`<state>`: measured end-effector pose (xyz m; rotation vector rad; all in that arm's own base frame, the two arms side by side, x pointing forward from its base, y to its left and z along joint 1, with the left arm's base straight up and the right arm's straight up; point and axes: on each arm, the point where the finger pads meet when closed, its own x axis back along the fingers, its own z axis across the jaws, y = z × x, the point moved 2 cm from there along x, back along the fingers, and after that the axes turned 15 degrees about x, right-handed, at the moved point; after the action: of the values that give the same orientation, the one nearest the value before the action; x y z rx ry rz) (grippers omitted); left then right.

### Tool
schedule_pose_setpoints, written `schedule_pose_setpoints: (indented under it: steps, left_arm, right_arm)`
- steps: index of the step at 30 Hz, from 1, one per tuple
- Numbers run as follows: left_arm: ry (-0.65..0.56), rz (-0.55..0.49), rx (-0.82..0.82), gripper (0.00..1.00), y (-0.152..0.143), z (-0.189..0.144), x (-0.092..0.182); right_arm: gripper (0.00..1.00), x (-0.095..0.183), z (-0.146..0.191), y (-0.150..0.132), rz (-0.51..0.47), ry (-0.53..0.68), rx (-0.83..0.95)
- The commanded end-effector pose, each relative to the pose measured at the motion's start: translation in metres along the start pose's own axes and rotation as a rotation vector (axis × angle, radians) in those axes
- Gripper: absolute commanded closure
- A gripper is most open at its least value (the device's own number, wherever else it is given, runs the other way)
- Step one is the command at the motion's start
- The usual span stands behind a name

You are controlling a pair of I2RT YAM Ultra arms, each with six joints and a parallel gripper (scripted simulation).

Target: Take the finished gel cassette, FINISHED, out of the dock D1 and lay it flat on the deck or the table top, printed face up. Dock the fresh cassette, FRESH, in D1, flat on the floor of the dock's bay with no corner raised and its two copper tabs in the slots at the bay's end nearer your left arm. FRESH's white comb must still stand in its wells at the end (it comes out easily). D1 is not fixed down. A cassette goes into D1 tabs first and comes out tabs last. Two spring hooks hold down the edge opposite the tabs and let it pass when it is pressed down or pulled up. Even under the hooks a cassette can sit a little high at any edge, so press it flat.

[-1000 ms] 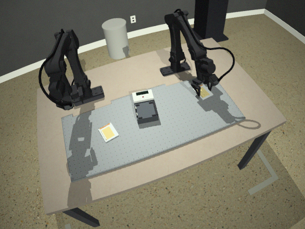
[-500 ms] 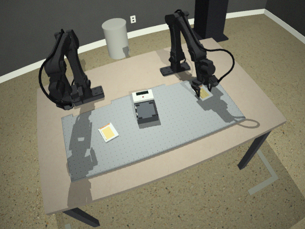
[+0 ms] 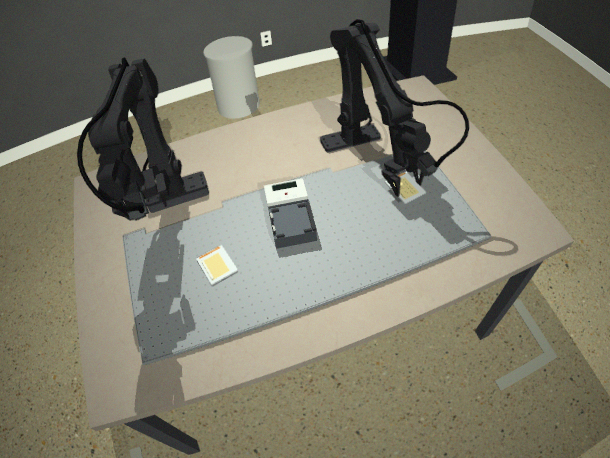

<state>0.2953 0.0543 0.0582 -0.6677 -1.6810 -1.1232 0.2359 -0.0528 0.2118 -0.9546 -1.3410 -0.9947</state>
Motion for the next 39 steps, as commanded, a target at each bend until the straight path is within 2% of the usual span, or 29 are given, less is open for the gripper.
schedule_pose_setpoints:
  steps: [1, 39]
  left_arm:
    - [-0.010, -0.052, 0.002, 1.00, 0.013, -0.001, 0.002]
    - [-0.014, -0.053, 0.007, 1.00, 0.008, 0.003, -0.013]
  right_arm:
    - [0.00, 0.007, -0.002, 0.004, -0.005, 0.014, -0.017]
    - [0.00, 0.007, -0.002, 0.004, -0.005, 0.014, -0.017]
